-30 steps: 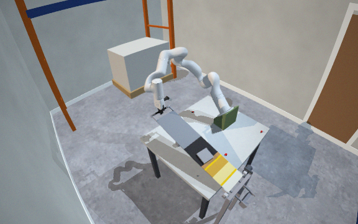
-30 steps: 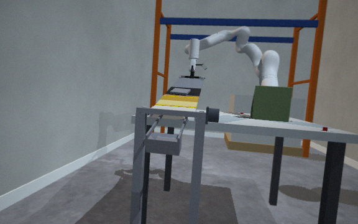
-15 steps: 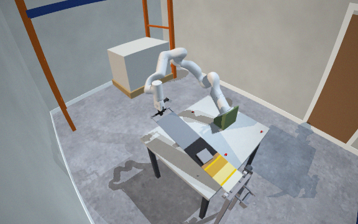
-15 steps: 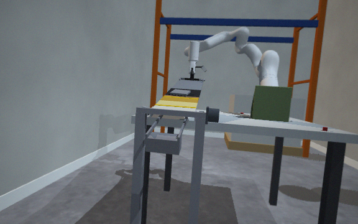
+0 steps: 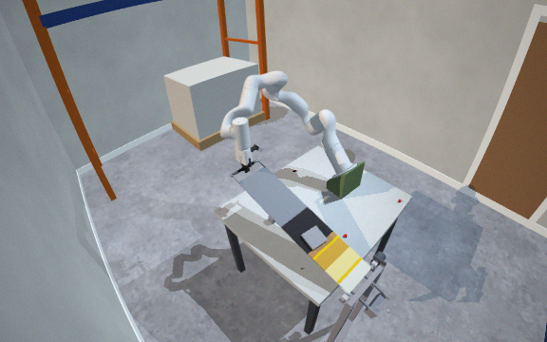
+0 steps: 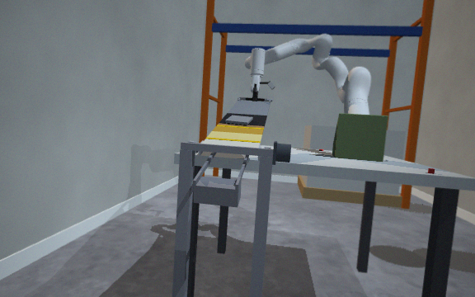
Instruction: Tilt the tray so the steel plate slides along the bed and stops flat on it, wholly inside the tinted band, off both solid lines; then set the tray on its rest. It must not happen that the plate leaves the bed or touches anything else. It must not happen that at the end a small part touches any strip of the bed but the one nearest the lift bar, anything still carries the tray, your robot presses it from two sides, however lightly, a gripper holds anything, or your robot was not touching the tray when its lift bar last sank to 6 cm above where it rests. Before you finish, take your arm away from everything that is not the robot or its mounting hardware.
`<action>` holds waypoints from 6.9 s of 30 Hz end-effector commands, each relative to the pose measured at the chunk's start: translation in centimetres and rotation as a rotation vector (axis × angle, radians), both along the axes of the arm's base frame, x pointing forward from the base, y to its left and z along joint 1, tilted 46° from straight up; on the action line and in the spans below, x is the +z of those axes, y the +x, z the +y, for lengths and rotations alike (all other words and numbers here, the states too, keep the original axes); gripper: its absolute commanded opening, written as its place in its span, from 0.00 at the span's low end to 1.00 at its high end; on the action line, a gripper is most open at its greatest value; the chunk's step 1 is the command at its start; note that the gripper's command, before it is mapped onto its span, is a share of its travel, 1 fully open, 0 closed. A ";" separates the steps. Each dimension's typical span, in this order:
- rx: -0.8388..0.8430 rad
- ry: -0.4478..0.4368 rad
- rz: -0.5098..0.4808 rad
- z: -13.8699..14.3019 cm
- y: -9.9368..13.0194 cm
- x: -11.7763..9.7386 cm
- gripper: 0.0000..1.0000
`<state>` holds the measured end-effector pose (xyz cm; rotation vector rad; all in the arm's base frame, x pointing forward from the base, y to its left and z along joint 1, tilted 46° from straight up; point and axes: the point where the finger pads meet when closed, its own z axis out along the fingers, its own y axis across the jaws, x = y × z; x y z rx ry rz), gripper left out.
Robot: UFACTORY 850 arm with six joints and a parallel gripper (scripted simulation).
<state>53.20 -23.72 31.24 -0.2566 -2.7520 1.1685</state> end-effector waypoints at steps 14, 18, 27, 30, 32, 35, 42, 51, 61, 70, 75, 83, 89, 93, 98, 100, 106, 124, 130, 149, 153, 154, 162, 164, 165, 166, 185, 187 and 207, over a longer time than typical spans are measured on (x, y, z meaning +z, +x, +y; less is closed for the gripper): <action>0.000 0.000 -0.001 -3.6 -0.8 -2.0 0.00; 0.000 0.000 -0.001 -3.7 -0.8 -2.1 0.00; 0.000 0.000 -0.001 3.2 0.9 1.6 0.00; 0.000 0.000 -0.001 -0.1 0.1 0.0 0.00; 0.000 0.000 -0.001 -2.9 -0.6 -1.6 0.00; 0.000 0.000 -0.001 -3.4 -0.7 -1.9 0.00; 0.000 0.000 -0.001 -3.9 -0.9 -2.2 0.00; 0.000 0.000 -0.001 -4.2 -0.9 -2.3 0.00; 0.000 0.000 -0.001 2.8 0.8 1.4 0.00; 0.000 0.000 -0.001 -3.8 -0.9 -2.1 0.00; 0.000 0.000 -0.001 -4.3 -1.0 -2.4 0.00; 0.000 0.000 -0.001 -4.5 -1.0 -2.6 0.00; 0.000 0.000 -0.001 -4.7 -1.1 -2.6 0.00; 0.000 0.000 -0.001 0.6 0.3 0.3 0.00; 0.000 0.000 -0.001 -1.0 -0.2 -0.5 0.00; 0.000 0.000 -0.001 -3.8 -0.9 -2.1 0.00; 0.000 0.000 -0.001 -4.3 -1.0 -2.4 0.00; 0.000 0.000 -0.001 -4.3 -1.0 -2.4 0.00; 0.000 0.000 -0.001 1.4 0.4 0.7 0.00; 0.000 0.000 -0.001 -5.4 -1.3 -3.1 0.00; 0.000 0.000 -0.001 -5.5 -1.3 -3.2 0.00; 0.000 0.000 -0.001 -5.5 -1.3 -3.2 0.00; 0.000 0.000 -0.001 0.9 0.3 0.5 0.00; 0.000 0.000 -0.001 0.9 0.3 0.5 0.00; 0.000 0.000 -0.001 -0.3 0.0 -0.2 0.00; 0.000 0.000 -0.001 -2.0 -0.4 -1.0 0.00; 0.000 0.000 -0.001 -5.9 -1.4 -3.4 0.00; 0.000 0.000 -0.001 -6.0 -1.4 -3.5 0.00; 0.000 0.000 -0.001 -5.6 -1.3 -3.2 0.00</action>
